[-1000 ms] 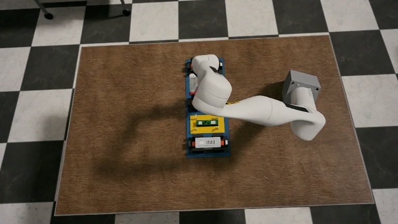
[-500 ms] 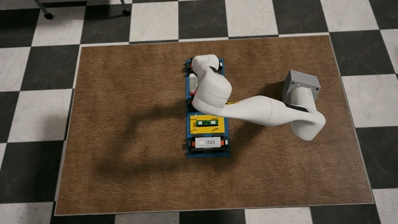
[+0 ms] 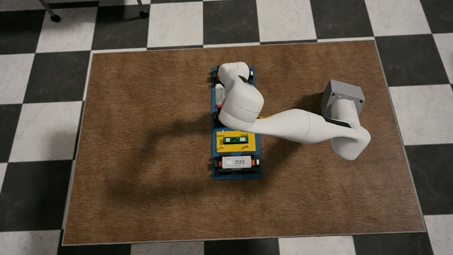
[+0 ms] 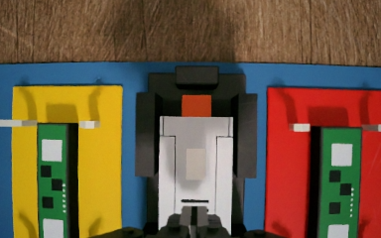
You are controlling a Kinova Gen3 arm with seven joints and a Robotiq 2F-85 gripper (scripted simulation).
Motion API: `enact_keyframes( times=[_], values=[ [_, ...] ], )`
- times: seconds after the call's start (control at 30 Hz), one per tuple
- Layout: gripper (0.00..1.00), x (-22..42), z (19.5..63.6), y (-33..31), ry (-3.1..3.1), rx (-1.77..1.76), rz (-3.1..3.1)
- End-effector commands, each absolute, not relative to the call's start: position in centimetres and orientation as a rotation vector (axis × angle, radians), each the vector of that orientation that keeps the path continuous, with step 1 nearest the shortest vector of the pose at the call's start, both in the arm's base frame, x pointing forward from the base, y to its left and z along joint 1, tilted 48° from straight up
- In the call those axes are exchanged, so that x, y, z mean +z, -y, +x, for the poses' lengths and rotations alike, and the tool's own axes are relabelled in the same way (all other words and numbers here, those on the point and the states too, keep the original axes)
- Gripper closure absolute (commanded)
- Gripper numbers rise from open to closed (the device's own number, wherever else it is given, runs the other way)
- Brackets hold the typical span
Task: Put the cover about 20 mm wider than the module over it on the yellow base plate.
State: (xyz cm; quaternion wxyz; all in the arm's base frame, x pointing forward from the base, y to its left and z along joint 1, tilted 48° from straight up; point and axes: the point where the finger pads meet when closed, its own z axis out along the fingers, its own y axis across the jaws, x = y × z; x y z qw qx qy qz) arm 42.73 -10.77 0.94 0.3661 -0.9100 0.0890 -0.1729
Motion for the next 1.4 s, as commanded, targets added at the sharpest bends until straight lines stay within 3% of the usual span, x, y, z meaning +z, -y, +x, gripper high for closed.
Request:
enact_keyframes(
  times=[0.0,0.63,0.67,1.37],
  values=[
    [1.00,0.97,42.74,10.86,-0.230,-0.446,-2.340],
    [1.00,0.97,42.74,10.86,-0.230,-0.446,-2.340],
    [0.00,0.97,42.74,10.86,-0.230,-0.446,-2.340],
    [0.00,0.97,42.74,10.86,-0.230,-0.446,-2.340]
  ],
)
